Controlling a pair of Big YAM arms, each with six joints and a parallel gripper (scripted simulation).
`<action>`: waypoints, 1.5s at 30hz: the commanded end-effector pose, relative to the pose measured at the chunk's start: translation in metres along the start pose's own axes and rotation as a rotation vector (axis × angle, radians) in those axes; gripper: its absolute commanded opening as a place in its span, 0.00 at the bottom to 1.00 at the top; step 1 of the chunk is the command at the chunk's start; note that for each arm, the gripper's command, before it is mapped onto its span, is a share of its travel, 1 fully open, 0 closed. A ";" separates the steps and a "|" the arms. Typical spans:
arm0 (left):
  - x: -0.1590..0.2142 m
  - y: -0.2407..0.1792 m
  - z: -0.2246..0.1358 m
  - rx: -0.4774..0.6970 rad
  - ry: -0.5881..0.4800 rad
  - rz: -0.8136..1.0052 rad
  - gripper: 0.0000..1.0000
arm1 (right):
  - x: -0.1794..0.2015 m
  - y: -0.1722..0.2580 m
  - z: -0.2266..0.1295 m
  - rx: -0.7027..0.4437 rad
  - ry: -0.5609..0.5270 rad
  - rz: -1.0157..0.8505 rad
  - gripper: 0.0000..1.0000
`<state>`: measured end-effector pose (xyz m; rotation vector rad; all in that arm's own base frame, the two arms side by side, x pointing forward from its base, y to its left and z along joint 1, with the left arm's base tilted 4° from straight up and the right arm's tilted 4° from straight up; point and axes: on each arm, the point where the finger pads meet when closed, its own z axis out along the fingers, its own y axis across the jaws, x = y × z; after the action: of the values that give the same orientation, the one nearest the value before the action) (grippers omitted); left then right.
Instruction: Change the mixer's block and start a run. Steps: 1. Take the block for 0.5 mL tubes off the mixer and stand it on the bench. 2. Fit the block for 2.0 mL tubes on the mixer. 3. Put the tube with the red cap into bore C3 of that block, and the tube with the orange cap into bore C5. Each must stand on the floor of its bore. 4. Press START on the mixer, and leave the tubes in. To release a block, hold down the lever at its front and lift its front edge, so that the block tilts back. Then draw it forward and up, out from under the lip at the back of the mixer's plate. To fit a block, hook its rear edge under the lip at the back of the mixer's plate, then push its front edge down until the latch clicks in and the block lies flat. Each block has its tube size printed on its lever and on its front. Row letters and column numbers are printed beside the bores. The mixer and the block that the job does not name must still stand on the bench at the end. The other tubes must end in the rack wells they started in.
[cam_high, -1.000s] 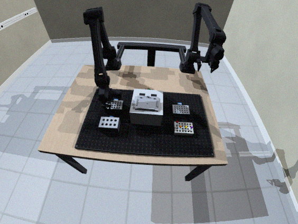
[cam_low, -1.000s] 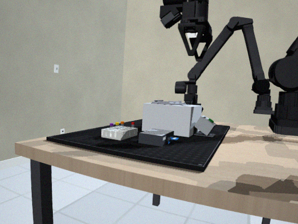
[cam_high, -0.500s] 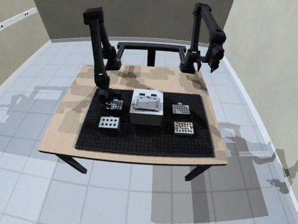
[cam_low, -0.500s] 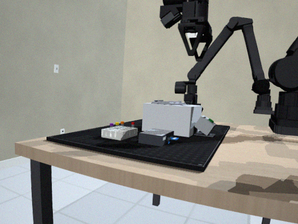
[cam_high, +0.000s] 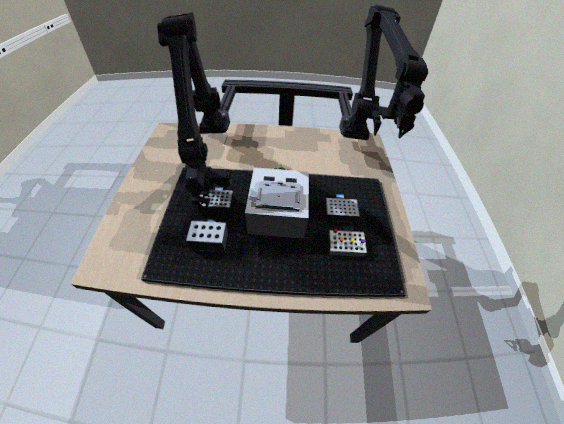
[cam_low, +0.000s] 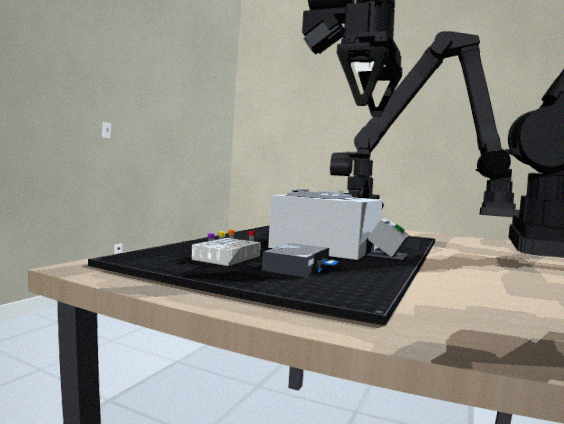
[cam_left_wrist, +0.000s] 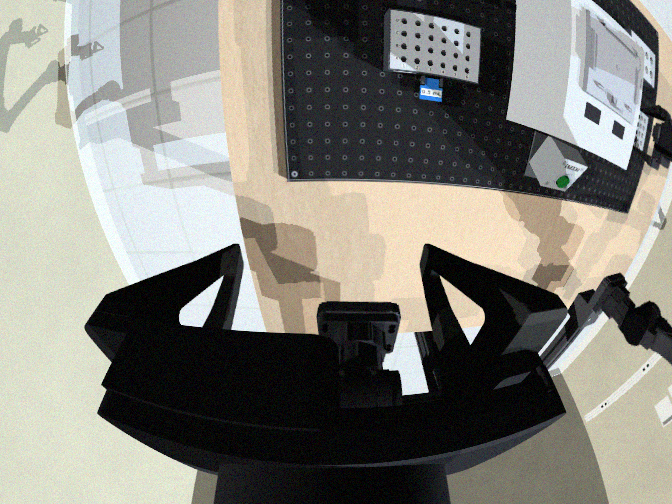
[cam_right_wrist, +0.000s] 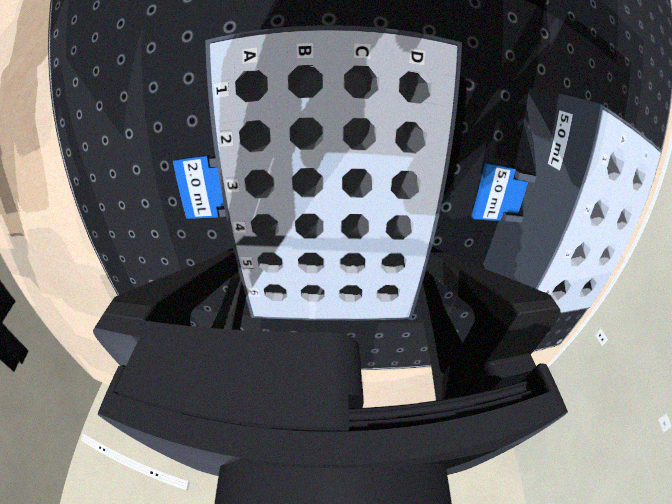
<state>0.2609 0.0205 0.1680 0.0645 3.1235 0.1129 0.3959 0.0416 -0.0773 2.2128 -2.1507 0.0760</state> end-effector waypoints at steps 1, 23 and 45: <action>-0.005 0.004 -0.008 -0.001 -0.031 -0.014 1.00 | -0.013 -0.054 -0.050 0.140 -0.026 -0.001 0.00; -0.005 0.004 -0.007 -0.001 -0.030 -0.015 1.00 | 0.000 -0.056 -0.078 0.141 -0.040 0.013 0.00; -0.005 0.003 -0.006 -0.001 -0.030 -0.016 1.00 | -0.012 -0.041 -0.101 0.121 -0.028 -0.002 0.00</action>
<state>0.2608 0.0206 0.1680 0.0642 3.1233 0.1129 0.3929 0.0468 -0.0184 2.2267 -2.1554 0.0692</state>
